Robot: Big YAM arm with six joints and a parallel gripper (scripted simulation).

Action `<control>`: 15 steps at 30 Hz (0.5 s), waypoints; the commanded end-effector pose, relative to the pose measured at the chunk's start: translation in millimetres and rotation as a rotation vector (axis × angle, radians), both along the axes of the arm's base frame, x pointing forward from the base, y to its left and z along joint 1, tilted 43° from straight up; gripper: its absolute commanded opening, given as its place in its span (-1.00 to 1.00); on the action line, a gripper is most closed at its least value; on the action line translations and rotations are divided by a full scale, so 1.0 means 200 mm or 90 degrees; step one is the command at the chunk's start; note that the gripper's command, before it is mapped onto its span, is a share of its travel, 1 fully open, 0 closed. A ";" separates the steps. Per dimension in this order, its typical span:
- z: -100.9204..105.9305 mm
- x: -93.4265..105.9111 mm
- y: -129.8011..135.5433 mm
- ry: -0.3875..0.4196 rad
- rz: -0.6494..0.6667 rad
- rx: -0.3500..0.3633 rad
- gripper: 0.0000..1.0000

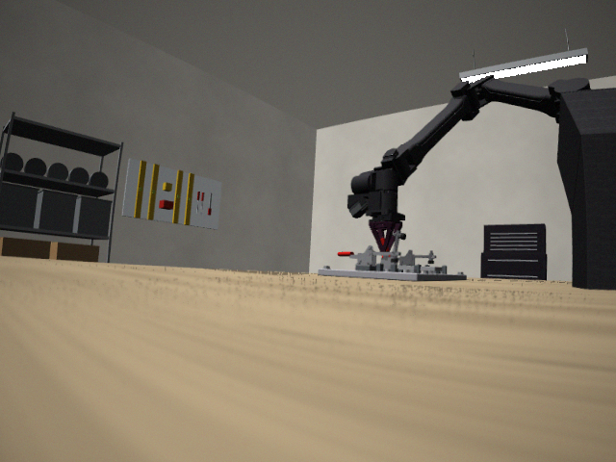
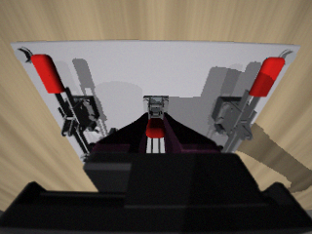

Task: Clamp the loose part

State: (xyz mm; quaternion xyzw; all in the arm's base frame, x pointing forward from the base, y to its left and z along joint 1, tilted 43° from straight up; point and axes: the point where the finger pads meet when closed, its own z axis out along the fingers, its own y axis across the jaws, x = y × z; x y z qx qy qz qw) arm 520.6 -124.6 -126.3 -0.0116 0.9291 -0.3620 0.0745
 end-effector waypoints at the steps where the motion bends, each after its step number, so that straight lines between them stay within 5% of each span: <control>1: -0.04 0.04 -0.05 0.002 -0.011 0.002 -1.00; 15: -0.04 0.10 -0.06 -0.002 -0.007 0.001 -1.00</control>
